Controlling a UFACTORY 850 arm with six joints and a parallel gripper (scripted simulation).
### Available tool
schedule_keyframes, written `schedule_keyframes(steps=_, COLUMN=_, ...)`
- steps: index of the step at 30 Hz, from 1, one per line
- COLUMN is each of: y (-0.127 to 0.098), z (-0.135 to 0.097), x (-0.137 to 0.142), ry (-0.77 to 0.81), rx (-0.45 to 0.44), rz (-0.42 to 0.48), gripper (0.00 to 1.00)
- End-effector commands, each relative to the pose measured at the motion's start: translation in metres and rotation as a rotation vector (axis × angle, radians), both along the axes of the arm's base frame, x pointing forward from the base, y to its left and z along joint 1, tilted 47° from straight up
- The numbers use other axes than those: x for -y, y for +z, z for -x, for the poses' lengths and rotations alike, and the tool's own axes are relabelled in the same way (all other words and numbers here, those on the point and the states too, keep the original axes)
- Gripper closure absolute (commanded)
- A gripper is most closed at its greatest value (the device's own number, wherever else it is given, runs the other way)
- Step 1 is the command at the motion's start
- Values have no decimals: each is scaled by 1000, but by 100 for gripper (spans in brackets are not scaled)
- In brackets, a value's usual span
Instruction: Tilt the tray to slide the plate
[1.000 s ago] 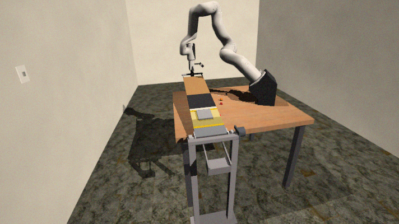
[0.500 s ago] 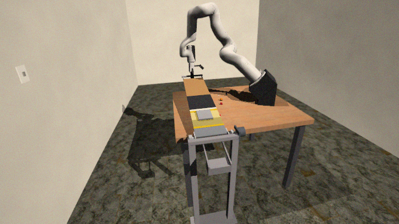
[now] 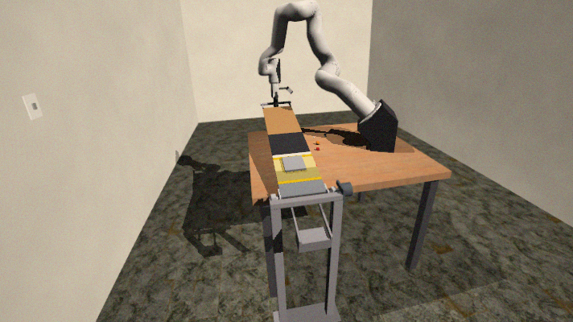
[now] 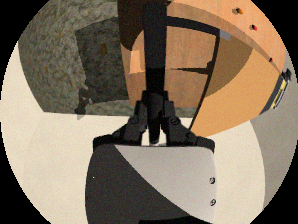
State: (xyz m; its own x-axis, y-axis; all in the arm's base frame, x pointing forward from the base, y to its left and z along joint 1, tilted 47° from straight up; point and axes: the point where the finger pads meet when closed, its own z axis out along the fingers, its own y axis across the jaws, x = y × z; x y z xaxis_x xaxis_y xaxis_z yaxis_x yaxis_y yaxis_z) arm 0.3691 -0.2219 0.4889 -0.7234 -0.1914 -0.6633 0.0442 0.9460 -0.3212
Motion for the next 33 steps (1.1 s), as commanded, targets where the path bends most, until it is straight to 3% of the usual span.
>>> schedule_keyframes(steps=1, y=-25, z=-28, x=19, ry=-5, rx=-6, rz=-3, gripper=100)
schedule_keyframes(steps=22, y=-31, z=-35, x=22, ry=-5, rx=-6, rz=-3, gripper=100)
schedule_keyframes(steps=28, y=18, z=19, x=-15, ry=-5, rx=-6, rz=-3, gripper=100)
schedule_keyframes(steps=33, y=-24, z=-27, x=18, ry=-5, rx=-6, rz=-3, gripper=100)
